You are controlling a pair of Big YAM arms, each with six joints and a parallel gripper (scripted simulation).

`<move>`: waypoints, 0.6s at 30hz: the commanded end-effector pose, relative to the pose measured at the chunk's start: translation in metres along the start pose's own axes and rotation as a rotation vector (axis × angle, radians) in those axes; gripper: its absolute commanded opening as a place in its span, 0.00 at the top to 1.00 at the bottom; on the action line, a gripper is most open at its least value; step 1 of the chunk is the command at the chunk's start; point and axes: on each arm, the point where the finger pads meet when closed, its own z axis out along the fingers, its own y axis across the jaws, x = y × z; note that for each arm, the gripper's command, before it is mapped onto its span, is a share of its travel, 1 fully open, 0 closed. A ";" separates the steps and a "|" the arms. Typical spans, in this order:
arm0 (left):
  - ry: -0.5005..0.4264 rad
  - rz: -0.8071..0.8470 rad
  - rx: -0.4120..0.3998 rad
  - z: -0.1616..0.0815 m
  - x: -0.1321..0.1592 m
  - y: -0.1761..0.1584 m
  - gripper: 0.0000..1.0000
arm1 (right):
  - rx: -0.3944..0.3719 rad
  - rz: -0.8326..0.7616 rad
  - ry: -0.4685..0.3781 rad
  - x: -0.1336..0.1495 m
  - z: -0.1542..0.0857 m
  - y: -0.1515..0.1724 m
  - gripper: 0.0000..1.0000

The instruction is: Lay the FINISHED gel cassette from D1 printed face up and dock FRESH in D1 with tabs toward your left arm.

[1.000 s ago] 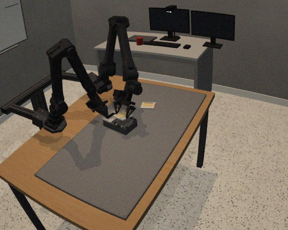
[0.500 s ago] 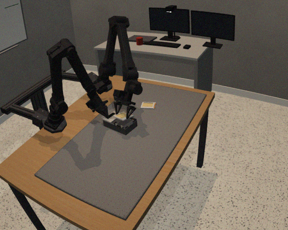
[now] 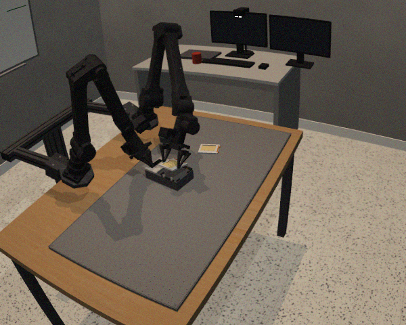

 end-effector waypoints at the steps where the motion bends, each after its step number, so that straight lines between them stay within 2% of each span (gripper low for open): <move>1: -0.007 0.005 -0.014 -0.001 -0.002 0.003 1.00 | -0.033 -0.035 -0.029 -0.035 0.016 0.043 1.00; 18: -0.007 0.005 -0.014 -0.001 -0.002 0.003 1.00 | -0.024 -0.027 -0.022 -0.023 0.011 0.028 1.00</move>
